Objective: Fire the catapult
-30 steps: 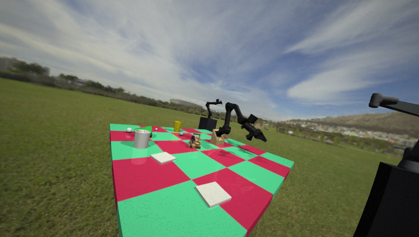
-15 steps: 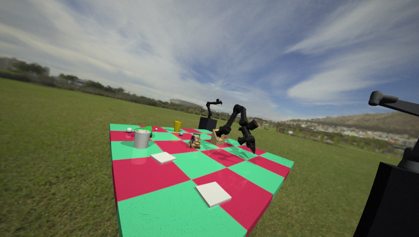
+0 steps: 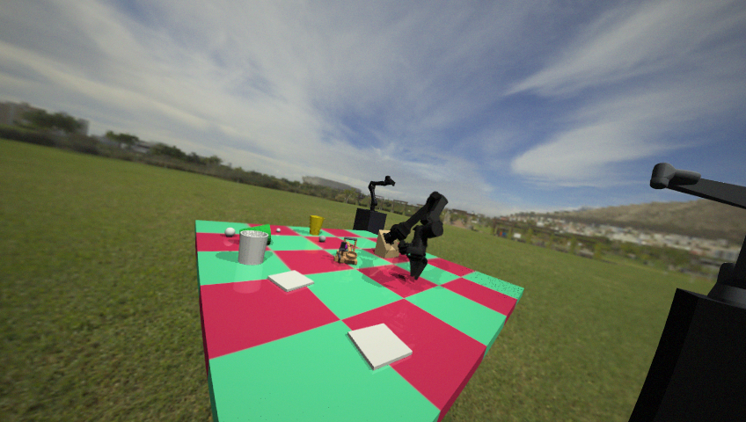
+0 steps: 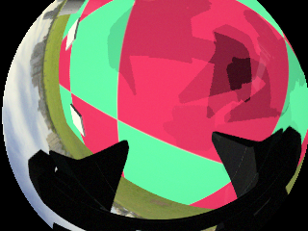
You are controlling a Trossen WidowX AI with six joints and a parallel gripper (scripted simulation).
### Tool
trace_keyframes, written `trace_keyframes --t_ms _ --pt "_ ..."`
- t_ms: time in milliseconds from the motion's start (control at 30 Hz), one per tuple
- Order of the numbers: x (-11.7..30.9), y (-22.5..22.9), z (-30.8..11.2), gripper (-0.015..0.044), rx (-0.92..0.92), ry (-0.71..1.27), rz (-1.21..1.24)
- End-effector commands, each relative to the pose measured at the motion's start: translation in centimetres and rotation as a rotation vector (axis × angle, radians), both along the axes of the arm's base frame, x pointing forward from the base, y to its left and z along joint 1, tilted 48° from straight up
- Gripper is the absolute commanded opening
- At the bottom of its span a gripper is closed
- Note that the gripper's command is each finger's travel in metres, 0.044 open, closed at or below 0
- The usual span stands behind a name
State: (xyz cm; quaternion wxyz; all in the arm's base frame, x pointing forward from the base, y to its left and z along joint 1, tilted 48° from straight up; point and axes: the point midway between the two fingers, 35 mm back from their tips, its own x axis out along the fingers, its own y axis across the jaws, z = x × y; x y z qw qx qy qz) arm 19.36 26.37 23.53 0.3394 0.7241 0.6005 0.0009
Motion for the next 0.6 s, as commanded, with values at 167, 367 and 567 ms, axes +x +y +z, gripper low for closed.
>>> trace_keyframes --t_ms 167,367,567 --pt "6.2 -4.7 -5.8 0.0440 -0.226 0.124 -0.101" --pt "9.0 -9.7 -10.2 0.0440 -0.341 0.274 -0.146" --pt "10.7 -15.3 -13.6 0.0440 -0.395 0.442 -0.183"
